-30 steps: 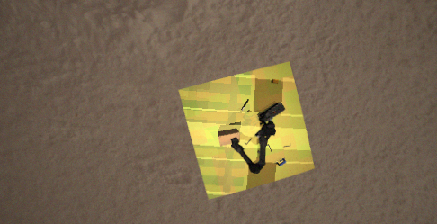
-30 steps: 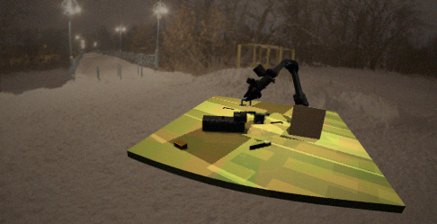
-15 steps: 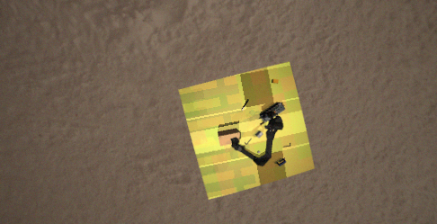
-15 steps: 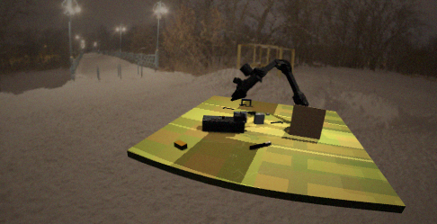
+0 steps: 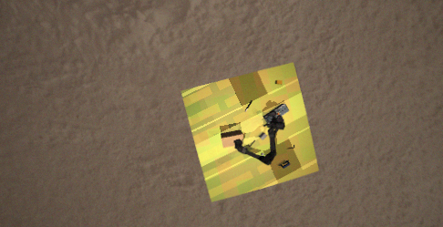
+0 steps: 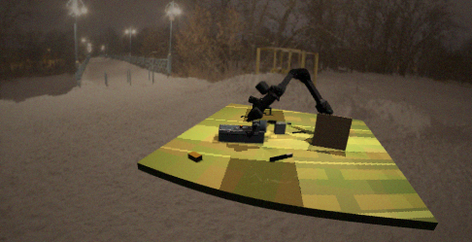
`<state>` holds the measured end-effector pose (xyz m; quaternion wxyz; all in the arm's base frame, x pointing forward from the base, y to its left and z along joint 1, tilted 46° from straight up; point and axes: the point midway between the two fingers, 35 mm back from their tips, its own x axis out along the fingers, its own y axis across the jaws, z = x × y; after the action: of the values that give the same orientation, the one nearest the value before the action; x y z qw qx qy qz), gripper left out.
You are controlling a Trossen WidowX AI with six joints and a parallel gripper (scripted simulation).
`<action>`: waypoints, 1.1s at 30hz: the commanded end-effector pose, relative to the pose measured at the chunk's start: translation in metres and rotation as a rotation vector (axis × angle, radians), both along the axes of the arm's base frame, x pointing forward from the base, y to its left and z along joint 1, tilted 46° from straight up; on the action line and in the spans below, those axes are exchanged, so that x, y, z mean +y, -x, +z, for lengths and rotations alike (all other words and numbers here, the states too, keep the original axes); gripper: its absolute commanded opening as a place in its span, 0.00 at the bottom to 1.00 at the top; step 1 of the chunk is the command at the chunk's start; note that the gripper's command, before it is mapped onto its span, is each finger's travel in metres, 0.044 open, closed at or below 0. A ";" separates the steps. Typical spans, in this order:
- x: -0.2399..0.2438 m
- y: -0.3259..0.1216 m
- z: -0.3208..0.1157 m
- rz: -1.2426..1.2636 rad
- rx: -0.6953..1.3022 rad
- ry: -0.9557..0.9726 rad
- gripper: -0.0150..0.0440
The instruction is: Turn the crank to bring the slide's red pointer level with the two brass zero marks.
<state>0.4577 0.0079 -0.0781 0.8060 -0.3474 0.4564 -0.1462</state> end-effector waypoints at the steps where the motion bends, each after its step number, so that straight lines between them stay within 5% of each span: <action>1: 0.002 -0.001 0.000 0.016 -0.008 -0.005 1.00; 15: 0.003 -0.002 0.001 0.016 -0.008 -0.006 1.00; 25: 0.047 -0.012 0.046 0.010 -0.013 -0.006 1.00; 33: 0.050 0.025 0.061 0.034 0.005 -0.015 1.00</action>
<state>0.4487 0.0573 -0.0227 0.8111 -0.3478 0.4518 -0.1308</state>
